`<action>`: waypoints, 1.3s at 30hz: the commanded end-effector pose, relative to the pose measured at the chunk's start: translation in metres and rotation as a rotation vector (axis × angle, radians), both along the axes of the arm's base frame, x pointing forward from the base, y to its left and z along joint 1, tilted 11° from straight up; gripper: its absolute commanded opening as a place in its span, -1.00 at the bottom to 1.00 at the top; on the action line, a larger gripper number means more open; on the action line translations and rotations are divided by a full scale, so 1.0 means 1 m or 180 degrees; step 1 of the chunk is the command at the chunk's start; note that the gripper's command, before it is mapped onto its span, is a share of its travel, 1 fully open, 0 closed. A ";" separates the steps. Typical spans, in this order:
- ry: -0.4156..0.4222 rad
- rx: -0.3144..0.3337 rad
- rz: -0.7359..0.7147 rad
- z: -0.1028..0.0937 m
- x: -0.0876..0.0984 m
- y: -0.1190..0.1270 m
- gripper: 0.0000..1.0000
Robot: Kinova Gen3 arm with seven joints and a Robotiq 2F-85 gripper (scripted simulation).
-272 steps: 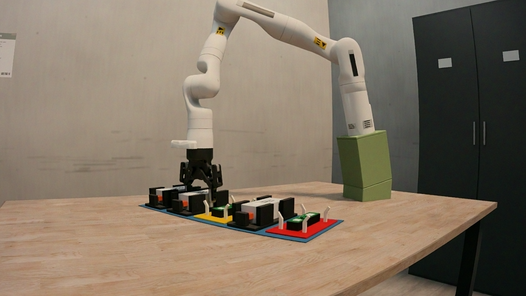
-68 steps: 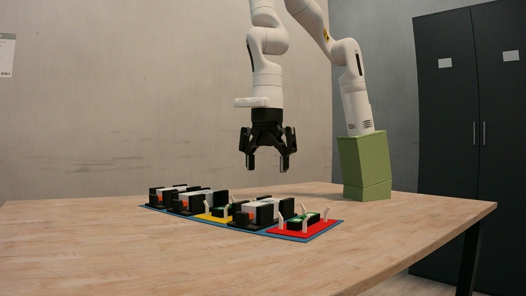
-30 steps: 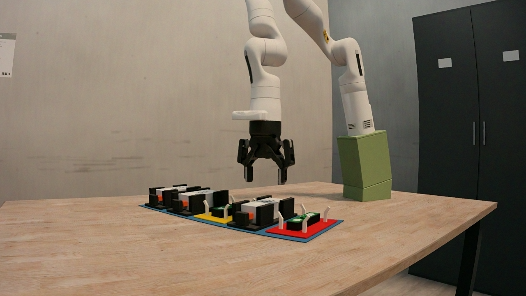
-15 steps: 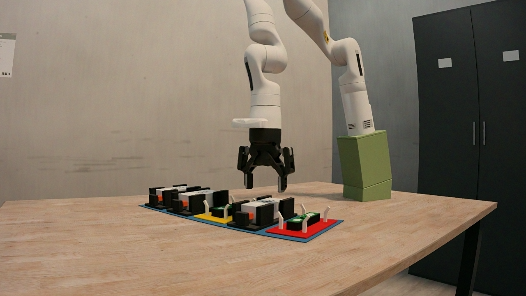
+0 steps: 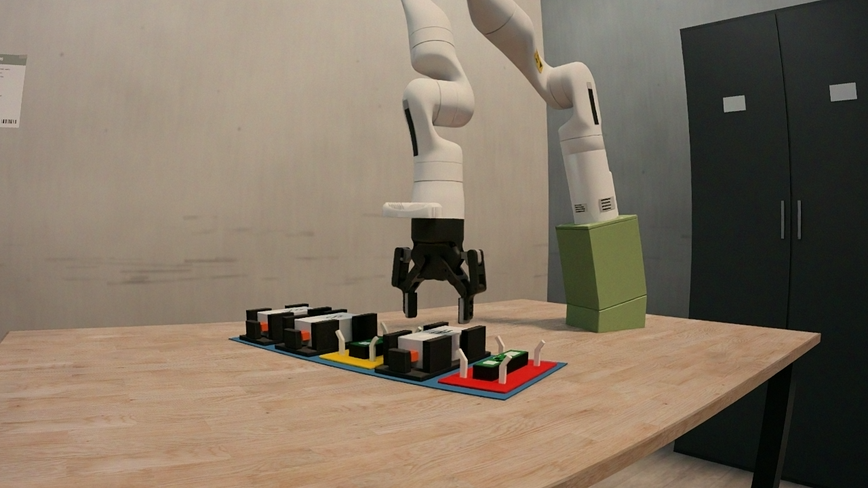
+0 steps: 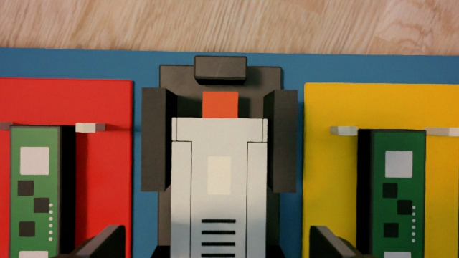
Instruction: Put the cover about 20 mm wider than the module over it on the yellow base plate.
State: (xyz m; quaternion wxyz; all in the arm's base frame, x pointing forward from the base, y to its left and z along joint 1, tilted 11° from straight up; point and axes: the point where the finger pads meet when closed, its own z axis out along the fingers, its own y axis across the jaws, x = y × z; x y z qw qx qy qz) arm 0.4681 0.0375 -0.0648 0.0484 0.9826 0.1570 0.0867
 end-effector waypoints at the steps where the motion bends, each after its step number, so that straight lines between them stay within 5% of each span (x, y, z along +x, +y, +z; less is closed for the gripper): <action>1: -0.0005 0.0001 0.0001 0.000 0.001 0.000 1.00; 39: -0.0005 0.0001 0.0001 -0.024 0.005 -0.002 1.00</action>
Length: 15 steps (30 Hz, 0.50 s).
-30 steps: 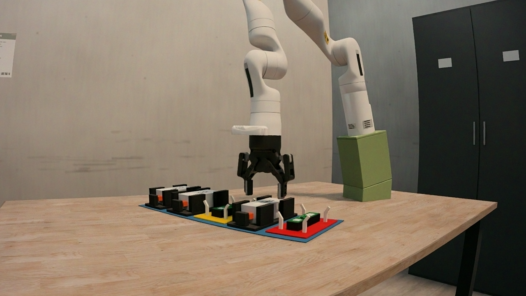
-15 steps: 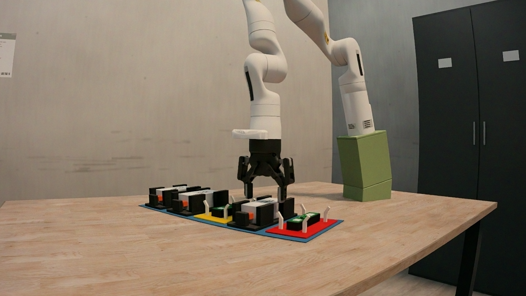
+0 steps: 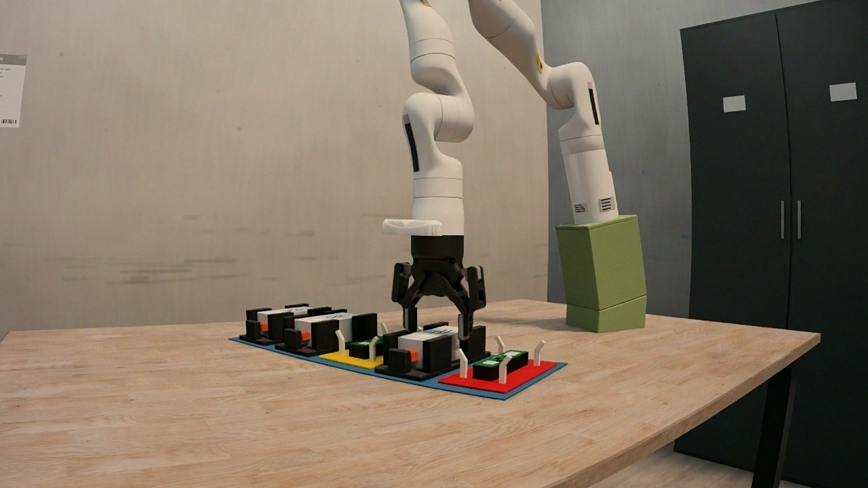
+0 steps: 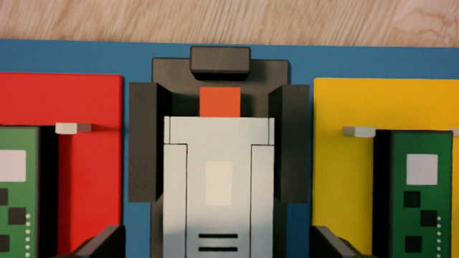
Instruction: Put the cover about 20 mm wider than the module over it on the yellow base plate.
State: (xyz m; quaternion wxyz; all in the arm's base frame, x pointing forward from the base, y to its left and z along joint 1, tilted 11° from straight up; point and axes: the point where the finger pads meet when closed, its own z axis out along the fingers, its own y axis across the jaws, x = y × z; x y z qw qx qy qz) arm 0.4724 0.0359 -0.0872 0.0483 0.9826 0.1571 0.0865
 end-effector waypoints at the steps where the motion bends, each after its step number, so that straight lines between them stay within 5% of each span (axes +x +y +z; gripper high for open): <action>1: -0.0006 0.0001 0.0001 -0.002 0.001 0.000 1.00; 15: -0.0006 0.0001 0.0001 -0.009 0.002 0.000 1.00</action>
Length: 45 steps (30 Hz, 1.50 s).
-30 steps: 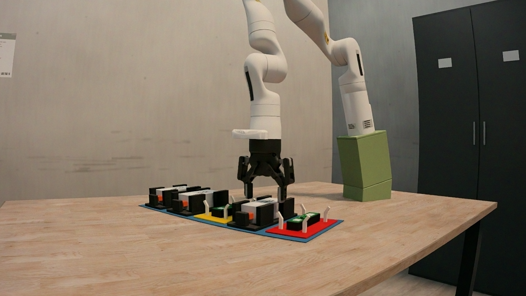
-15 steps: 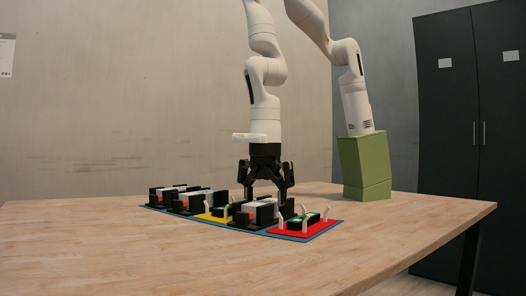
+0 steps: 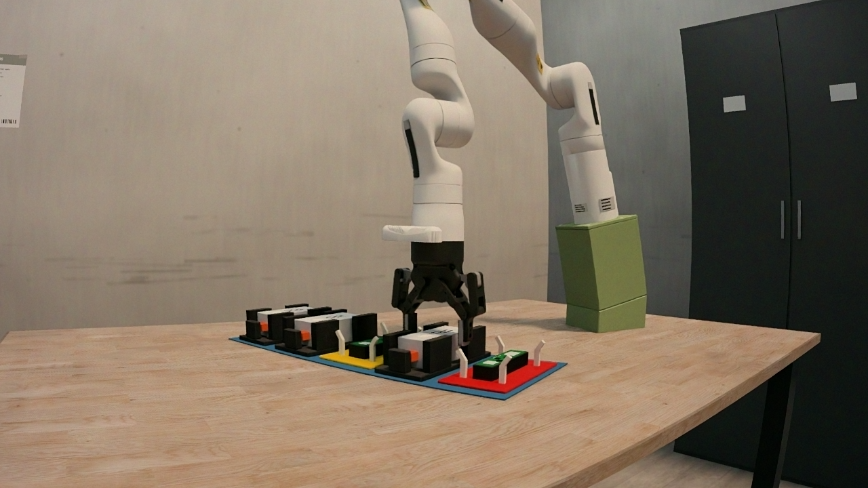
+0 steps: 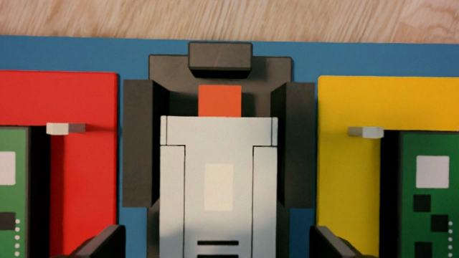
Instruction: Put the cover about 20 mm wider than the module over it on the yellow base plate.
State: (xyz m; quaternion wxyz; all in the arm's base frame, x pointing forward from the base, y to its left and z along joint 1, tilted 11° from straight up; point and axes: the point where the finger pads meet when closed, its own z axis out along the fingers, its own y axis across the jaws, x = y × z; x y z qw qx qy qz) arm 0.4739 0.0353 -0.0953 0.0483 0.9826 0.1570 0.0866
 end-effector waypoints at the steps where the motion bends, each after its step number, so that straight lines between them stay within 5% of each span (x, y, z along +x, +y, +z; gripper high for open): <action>1: -0.0006 0.0001 0.0001 -0.002 0.001 0.000 1.00; 14: -0.0006 0.0001 0.0001 -0.008 0.002 0.000 1.00; 15: -0.0005 0.0001 0.0001 -0.008 0.002 0.000 0.39; 45: -0.0005 0.0001 0.0001 -0.008 0.002 0.000 0.39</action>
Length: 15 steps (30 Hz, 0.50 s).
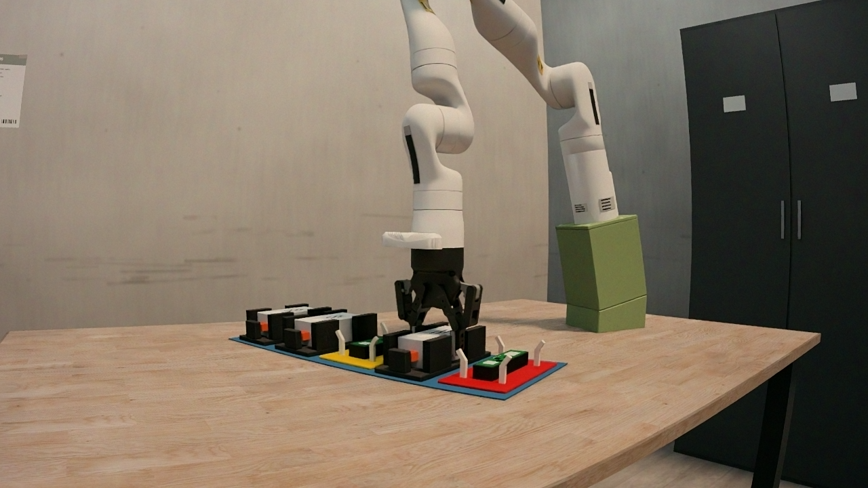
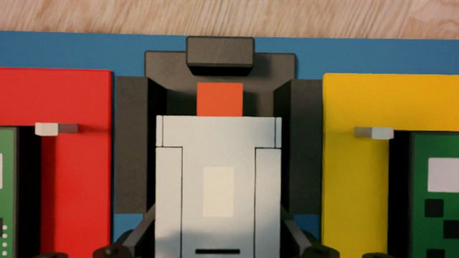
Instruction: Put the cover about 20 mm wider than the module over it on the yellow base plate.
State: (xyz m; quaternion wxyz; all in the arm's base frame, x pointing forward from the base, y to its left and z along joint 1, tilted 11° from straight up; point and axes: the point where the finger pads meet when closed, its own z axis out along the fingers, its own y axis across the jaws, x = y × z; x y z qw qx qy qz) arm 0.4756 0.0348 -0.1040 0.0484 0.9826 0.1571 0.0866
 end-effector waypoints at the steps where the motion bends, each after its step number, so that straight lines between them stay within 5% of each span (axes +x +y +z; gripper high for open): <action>1: -0.0005 0.0001 0.0001 0.001 0.001 0.000 0.39; 3: -0.0005 0.0001 0.0001 0.001 0.001 0.000 0.39; 4: -0.0005 0.0001 0.0001 0.001 0.001 0.000 -1.00; 15: -0.0005 0.0001 0.0001 0.001 0.001 0.000 -1.00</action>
